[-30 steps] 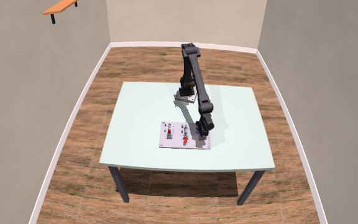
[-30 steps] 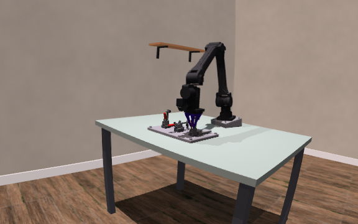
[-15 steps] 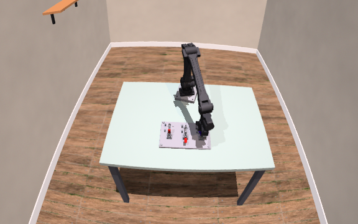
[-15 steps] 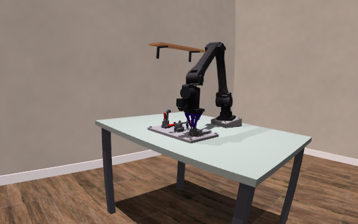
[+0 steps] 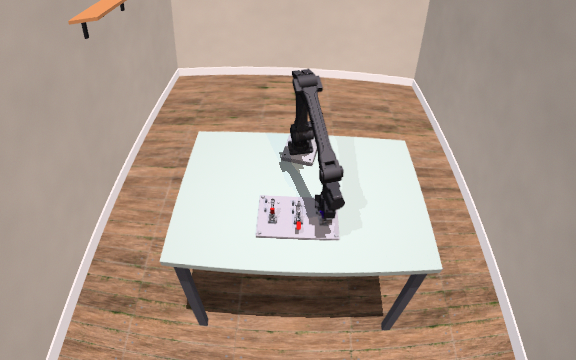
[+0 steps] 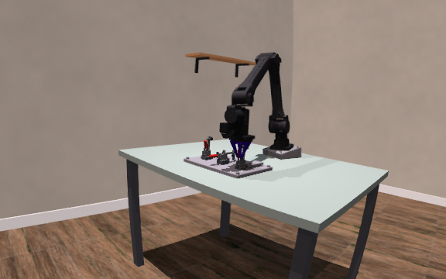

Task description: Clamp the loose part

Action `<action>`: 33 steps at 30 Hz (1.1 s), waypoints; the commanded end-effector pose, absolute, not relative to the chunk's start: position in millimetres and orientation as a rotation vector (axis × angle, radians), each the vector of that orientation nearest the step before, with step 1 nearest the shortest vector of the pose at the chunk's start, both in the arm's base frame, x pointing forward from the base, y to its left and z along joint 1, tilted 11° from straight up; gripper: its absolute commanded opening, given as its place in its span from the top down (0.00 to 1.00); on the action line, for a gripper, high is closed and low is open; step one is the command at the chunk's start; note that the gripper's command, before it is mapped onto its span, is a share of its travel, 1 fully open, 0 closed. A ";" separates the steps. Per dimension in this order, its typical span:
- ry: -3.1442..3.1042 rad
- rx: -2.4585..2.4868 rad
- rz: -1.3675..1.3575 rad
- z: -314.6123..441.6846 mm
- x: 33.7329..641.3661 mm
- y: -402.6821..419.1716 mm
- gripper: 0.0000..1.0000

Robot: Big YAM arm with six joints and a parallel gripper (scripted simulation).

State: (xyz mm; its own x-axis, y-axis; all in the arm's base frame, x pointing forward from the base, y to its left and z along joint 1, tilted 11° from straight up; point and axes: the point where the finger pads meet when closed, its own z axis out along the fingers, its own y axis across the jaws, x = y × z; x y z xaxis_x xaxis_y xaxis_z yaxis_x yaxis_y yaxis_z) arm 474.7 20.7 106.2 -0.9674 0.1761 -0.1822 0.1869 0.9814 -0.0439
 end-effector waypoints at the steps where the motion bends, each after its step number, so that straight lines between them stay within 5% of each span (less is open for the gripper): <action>1: 2.932 0.283 -0.084 111.2 481.9 16.1 1.00; 33: 2.901 0.274 -0.079 120.8 512.7 12.6 1.00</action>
